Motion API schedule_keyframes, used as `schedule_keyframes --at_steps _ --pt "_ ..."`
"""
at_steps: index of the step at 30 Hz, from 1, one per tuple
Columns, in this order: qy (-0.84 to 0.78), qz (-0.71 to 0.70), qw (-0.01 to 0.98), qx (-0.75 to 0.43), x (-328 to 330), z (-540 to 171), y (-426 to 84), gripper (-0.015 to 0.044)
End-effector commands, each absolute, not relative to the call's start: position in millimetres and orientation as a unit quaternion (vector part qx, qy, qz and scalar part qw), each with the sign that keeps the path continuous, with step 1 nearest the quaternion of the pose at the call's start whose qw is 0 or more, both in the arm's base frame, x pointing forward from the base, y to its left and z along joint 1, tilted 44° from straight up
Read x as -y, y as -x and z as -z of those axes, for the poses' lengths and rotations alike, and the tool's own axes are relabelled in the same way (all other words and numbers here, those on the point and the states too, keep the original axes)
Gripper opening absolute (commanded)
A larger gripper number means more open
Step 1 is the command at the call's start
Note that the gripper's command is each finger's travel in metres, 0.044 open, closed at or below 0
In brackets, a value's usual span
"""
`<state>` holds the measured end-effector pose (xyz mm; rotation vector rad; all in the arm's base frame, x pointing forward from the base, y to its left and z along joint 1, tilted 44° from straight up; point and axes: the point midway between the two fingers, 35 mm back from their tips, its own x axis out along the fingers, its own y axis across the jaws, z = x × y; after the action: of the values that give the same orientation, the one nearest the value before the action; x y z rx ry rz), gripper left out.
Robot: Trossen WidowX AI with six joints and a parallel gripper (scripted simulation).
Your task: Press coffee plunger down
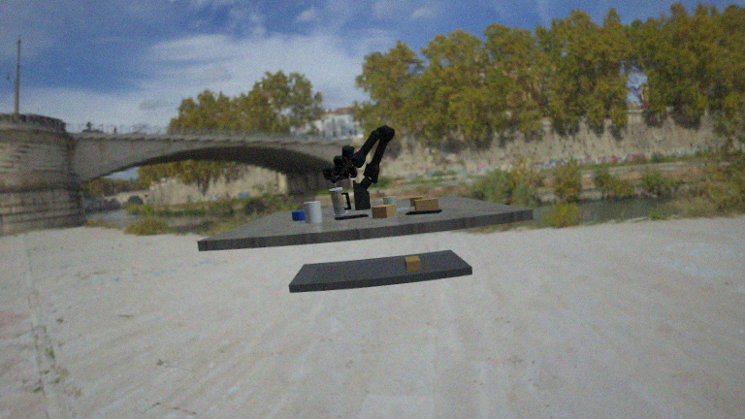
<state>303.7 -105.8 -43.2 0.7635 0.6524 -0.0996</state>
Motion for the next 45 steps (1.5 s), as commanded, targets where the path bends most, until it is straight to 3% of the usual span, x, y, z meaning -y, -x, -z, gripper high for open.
schedule_keyframes --at_steps 1,45 --pt "-0.38 0.04 0.86 -0.337 92.0 56.1 -299.4 0.0119" --pt "-0.376 0.042 0.865 -0.331 100.3 55.9 -308.8 0.0119"
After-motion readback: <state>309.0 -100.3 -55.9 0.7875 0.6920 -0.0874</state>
